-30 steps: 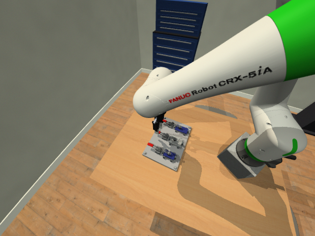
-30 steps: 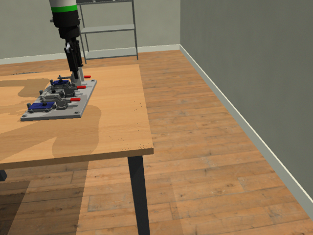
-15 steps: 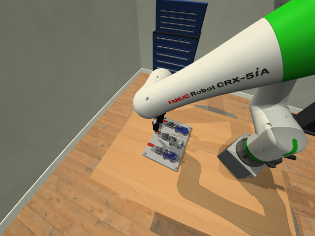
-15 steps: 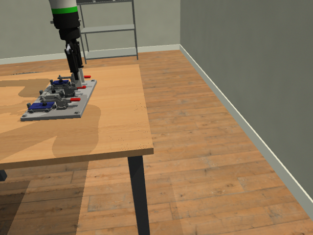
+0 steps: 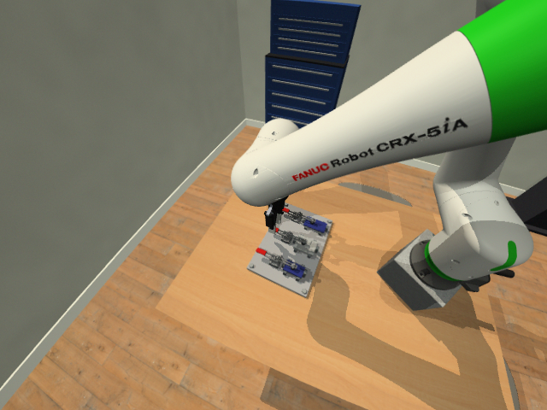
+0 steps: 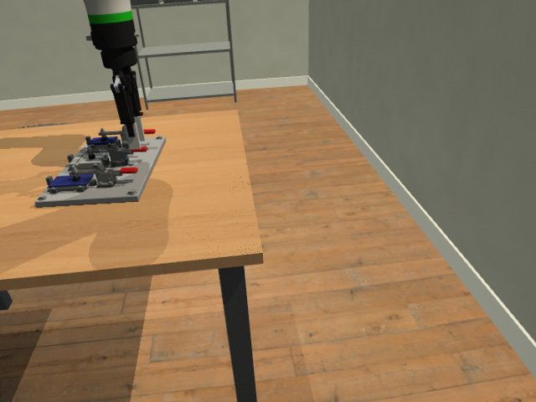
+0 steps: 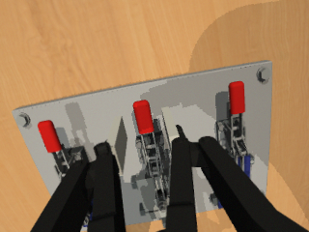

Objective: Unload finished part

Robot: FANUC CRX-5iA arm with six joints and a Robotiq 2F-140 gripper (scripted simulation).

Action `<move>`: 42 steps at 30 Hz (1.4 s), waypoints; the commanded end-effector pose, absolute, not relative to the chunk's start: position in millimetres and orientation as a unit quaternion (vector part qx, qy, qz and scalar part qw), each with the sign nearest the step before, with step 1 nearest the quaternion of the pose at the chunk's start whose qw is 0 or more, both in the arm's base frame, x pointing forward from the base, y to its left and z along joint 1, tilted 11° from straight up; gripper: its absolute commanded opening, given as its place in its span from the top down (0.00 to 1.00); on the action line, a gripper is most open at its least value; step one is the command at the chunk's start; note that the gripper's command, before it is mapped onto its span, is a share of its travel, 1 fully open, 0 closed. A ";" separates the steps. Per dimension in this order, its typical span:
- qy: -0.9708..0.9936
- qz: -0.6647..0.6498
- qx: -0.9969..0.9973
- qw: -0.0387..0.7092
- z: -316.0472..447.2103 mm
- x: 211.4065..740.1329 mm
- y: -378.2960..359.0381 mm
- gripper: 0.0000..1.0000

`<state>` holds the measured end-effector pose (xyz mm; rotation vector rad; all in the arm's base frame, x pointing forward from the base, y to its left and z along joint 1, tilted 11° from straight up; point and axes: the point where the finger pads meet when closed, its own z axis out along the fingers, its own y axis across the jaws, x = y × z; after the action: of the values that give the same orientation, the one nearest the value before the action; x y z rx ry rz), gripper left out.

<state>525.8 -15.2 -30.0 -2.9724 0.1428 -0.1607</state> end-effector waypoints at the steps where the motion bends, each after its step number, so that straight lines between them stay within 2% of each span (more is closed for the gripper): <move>1: 0.048 -0.054 -0.994 0.081 -29.8 526.0 -15.3 0.72; 42: 0.048 -0.054 -0.994 0.081 -57.6 529.4 -10.9 0.72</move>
<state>529.2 -10.8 -57.7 -2.9724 0.1428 -0.1608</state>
